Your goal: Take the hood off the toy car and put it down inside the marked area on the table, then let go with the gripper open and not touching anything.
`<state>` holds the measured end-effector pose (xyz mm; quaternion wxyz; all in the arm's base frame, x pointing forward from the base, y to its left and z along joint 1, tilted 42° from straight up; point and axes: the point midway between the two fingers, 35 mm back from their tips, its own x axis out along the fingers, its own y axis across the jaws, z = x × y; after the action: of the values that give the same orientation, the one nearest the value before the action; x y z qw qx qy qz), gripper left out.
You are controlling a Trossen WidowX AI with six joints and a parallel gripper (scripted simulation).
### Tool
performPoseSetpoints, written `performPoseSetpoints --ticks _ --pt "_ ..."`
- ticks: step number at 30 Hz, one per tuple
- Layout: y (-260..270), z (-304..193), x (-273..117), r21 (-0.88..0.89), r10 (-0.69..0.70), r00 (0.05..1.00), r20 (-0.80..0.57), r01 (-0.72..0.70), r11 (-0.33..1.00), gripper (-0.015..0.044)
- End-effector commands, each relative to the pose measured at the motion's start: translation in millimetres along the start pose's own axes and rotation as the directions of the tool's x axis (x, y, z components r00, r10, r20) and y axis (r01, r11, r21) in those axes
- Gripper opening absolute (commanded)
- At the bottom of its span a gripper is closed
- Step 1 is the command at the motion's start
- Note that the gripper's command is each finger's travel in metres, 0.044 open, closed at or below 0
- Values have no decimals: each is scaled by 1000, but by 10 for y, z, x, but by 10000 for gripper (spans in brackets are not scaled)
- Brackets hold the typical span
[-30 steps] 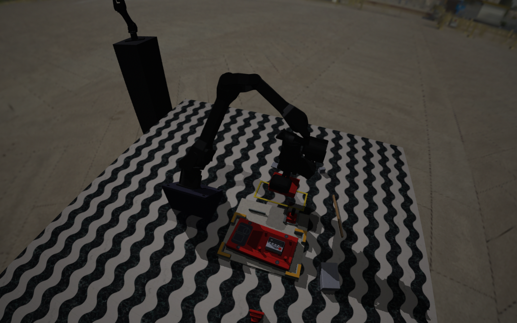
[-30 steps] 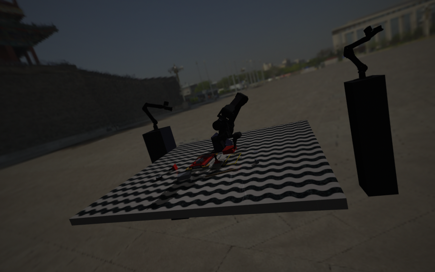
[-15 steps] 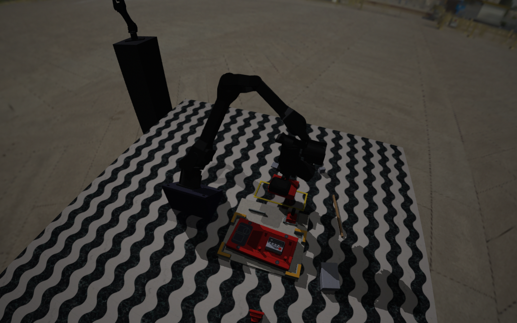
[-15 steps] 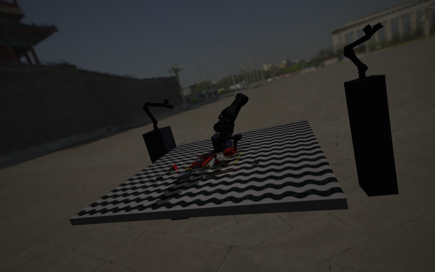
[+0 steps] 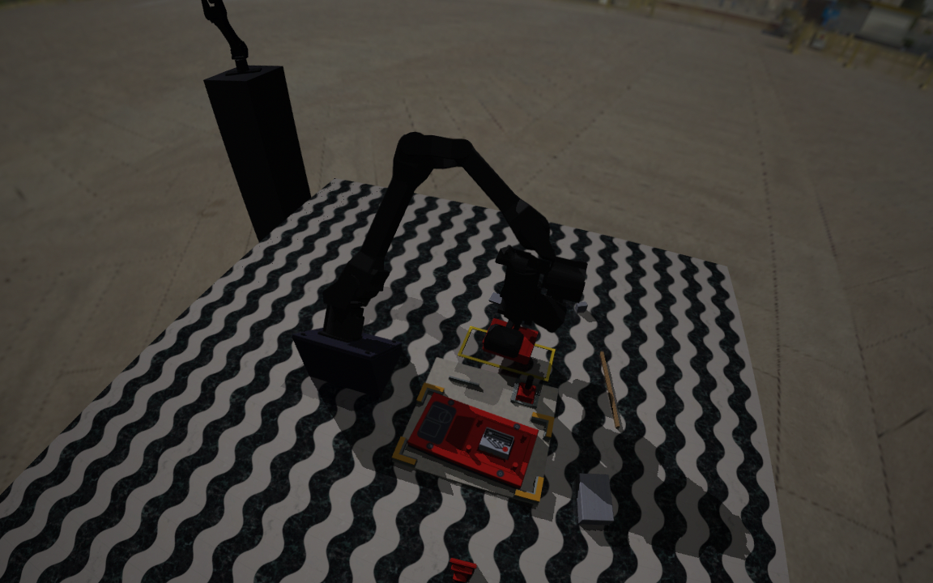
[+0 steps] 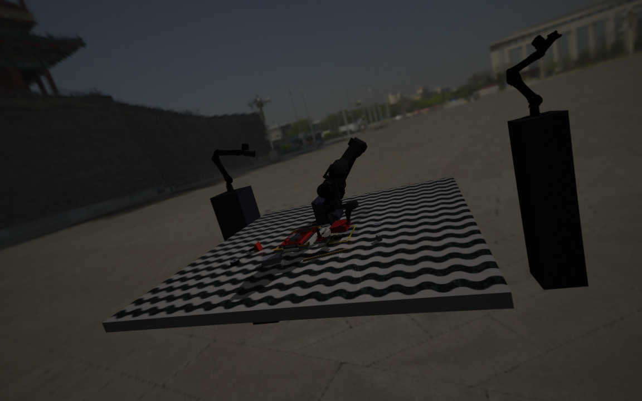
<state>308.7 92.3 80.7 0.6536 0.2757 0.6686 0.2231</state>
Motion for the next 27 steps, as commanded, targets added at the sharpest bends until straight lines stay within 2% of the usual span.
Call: performPoseSetpoints --ticks 1,27 --pt "3 -6 38 5 4 1000 -1 -4 1000 0" --pt "6 -10 160 5 5 1000 -1 -5 1000 0"
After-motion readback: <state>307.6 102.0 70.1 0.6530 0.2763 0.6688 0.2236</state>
